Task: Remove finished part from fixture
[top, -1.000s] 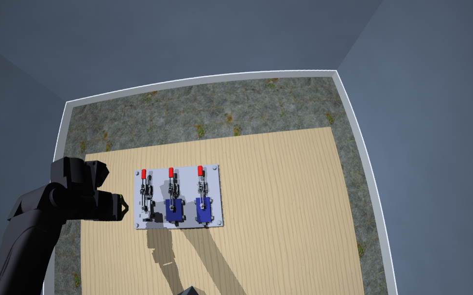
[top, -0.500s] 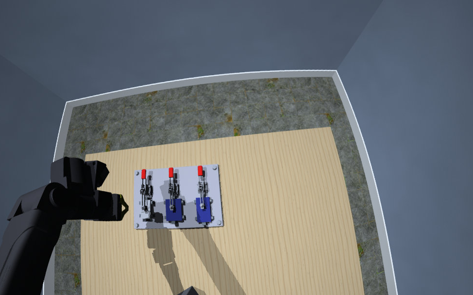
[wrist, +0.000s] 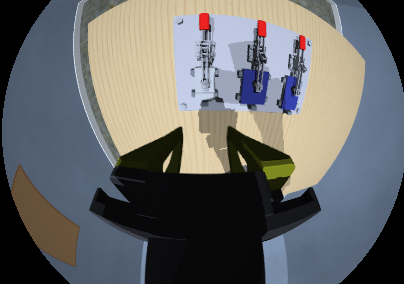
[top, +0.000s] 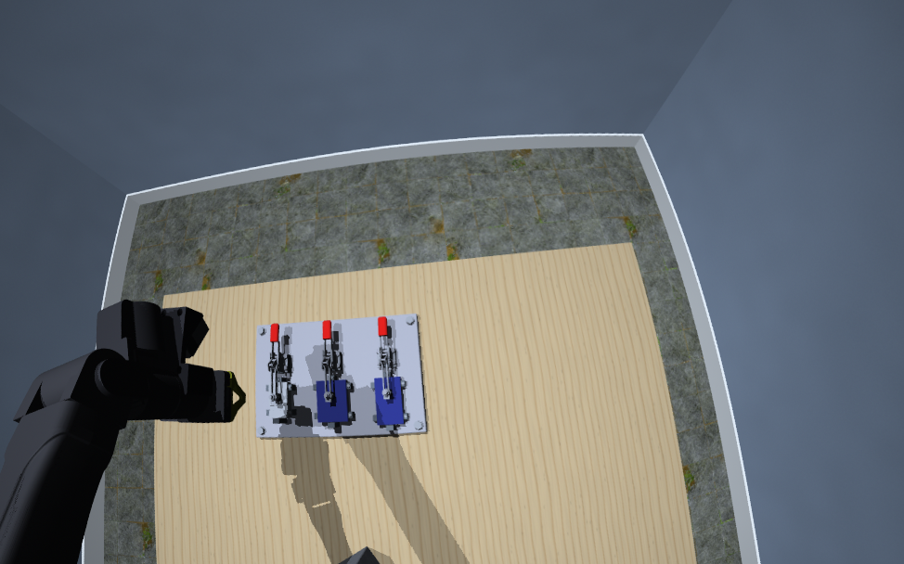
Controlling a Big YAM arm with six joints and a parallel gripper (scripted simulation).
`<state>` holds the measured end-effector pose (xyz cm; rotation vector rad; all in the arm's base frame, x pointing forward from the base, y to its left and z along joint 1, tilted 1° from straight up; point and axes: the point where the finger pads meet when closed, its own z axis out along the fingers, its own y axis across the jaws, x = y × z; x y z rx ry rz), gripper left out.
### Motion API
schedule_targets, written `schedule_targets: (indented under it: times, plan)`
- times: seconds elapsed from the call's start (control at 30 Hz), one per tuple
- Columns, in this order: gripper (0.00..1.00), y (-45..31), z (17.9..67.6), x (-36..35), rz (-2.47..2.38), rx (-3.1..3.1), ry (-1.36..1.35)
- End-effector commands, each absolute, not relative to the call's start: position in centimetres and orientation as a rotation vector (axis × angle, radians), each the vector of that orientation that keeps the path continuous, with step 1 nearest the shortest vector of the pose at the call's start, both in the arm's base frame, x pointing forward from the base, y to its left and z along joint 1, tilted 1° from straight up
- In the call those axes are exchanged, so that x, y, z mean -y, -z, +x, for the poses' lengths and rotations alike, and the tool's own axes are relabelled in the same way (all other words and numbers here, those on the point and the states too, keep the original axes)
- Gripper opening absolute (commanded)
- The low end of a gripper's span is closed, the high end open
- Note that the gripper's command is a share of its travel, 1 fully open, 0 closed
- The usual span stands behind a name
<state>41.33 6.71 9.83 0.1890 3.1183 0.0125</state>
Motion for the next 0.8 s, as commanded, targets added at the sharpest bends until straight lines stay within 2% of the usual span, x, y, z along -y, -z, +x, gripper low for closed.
schedule_targets:
  times: [0.0, 0.77]
  plan:
    - [0.45, -10.71, 40.96, -6.43, 0.189, -3.109, -0.014]
    - [0.45, -10.69, 40.91, -6.71, 0.172, -3.108, -0.018]
